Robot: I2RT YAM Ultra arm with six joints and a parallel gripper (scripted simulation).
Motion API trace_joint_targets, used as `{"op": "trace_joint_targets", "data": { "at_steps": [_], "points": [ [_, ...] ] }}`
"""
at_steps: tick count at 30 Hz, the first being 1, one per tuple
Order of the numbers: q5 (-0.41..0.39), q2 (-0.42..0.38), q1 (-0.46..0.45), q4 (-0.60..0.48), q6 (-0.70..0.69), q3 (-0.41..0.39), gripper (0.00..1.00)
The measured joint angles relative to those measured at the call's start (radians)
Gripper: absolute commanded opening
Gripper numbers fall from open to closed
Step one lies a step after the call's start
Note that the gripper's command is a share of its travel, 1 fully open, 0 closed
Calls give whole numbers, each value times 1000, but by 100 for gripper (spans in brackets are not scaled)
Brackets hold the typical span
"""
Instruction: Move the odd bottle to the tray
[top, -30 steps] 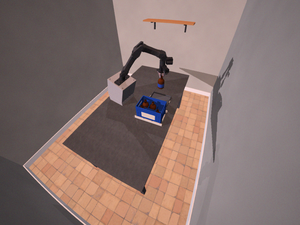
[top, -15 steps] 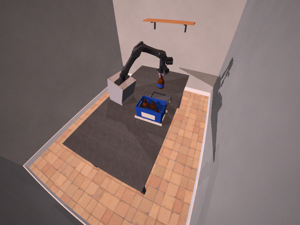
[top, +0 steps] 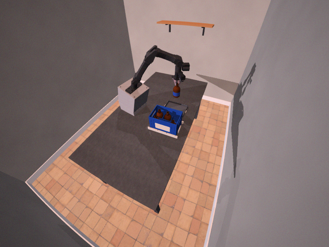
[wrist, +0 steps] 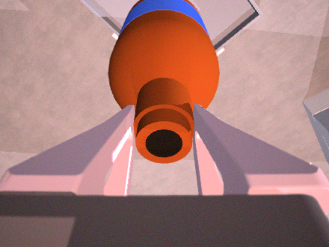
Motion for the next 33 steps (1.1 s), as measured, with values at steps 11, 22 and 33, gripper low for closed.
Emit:
{"op": "trace_joint_targets", "data": {
  "at_steps": [11, 22, 33],
  "points": [
    [0, 0, 0, 5, 0, -3, 0],
    [1, 0, 0, 15, 1, -17, 0],
    [3, 0, 0, 20, 1, -22, 0]
  ]
}}
